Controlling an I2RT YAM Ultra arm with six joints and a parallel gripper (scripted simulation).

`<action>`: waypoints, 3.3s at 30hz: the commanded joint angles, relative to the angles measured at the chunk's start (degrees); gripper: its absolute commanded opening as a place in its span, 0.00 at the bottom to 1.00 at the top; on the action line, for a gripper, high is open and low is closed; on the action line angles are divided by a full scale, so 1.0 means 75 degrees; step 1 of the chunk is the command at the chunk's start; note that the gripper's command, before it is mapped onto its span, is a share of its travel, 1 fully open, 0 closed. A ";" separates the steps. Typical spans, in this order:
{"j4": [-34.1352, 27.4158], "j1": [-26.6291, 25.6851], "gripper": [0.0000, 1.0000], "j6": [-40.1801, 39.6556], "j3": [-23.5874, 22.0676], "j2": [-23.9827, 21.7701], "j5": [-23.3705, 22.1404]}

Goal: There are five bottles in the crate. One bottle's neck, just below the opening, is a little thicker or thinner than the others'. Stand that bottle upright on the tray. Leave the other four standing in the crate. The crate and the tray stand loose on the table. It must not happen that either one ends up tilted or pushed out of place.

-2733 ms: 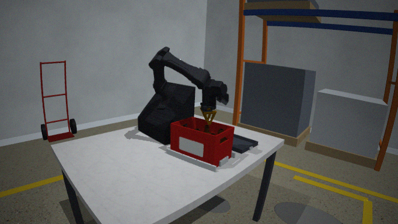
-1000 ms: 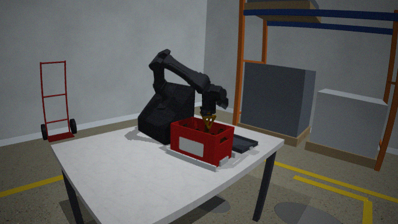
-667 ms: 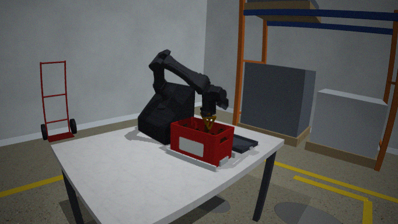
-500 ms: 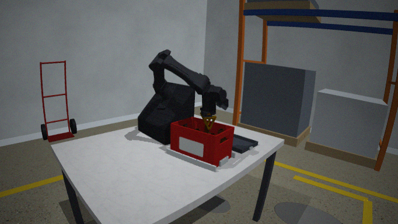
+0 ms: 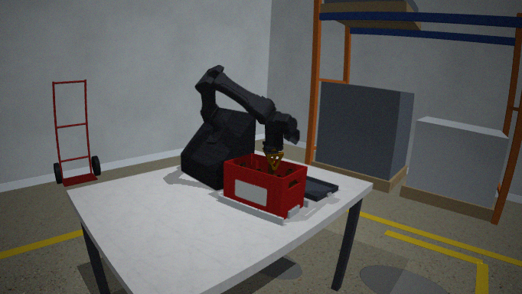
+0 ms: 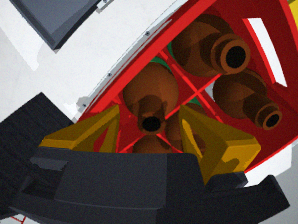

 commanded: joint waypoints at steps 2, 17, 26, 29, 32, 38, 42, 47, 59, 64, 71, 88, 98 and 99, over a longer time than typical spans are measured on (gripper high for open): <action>0.0085 0.0103 0.61 -0.0032 0.0149 0.0056 -0.0062; 0.0085 0.0103 0.61 -0.0032 0.0149 0.0056 -0.0062; 0.0085 0.0103 0.61 -0.0032 0.0149 0.0056 -0.0062; 0.0085 0.0103 0.61 -0.0032 0.0149 0.0056 -0.0062; 0.0085 0.0103 0.61 -0.0032 0.0149 0.0056 -0.0062; 0.0085 0.0103 0.61 -0.0032 0.0149 0.0056 -0.0062; 0.0085 0.0103 0.61 -0.0032 0.0149 0.0056 -0.0062; 0.0085 0.0103 0.00 -0.0030 0.0149 0.0056 -0.0062; 0.0060 0.0122 0.00 -0.0022 0.0148 0.0056 -0.0068; 0.0060 0.0122 0.00 -0.0022 0.0148 0.0056 -0.0068; 0.0060 0.0122 0.00 -0.0022 0.0148 0.0056 -0.0068; 0.0060 0.0122 0.00 -0.0022 0.0148 0.0056 -0.0068; 0.0060 0.0122 0.00 -0.0022 0.0148 0.0056 -0.0068; 0.0060 0.0122 0.00 -0.0022 0.0148 0.0056 -0.0068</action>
